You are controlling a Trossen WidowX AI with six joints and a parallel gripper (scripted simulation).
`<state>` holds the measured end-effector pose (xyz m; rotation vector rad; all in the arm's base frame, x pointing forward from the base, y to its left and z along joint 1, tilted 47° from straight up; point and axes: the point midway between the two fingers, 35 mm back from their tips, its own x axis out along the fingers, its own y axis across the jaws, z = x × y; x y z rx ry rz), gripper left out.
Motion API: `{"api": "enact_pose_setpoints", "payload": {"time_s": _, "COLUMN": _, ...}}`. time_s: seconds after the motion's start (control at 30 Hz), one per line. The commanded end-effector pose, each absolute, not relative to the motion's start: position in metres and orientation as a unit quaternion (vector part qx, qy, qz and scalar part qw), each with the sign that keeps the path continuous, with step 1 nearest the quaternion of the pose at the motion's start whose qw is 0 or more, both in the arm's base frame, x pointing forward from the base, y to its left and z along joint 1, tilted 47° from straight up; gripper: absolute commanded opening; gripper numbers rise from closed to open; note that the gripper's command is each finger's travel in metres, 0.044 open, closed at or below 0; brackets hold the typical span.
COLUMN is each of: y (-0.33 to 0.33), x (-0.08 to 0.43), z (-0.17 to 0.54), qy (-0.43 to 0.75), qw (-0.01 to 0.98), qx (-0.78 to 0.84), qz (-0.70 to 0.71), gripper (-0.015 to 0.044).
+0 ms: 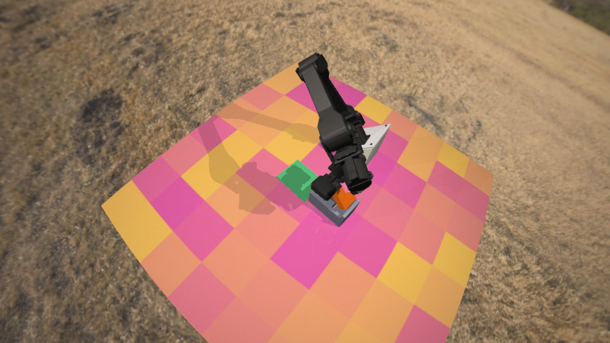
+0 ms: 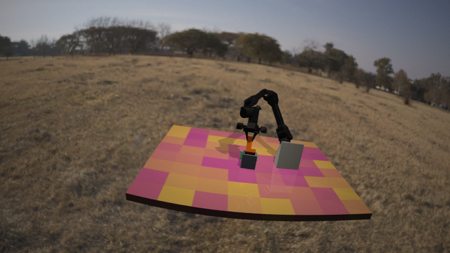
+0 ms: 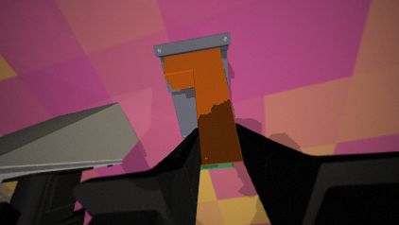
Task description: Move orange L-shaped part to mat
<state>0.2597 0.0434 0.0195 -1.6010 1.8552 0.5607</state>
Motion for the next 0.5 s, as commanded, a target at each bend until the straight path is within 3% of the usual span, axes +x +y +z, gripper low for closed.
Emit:
{"api": "enact_pose_setpoints", "payload": {"time_s": 0.0, "y": 0.045, "x": 0.260, "z": 0.021, "qy": 0.703, "qw": 0.312, "qx": -0.603, "qz": 0.211, "gripper": 0.0000}}
{"api": "enact_pose_setpoints", "payload": {"time_s": 0.47, "y": 0.019, "x": 0.251, "z": 0.047, "qy": 0.703, "qw": 0.311, "qx": -0.604, "qz": 0.211, "gripper": 0.0000}}
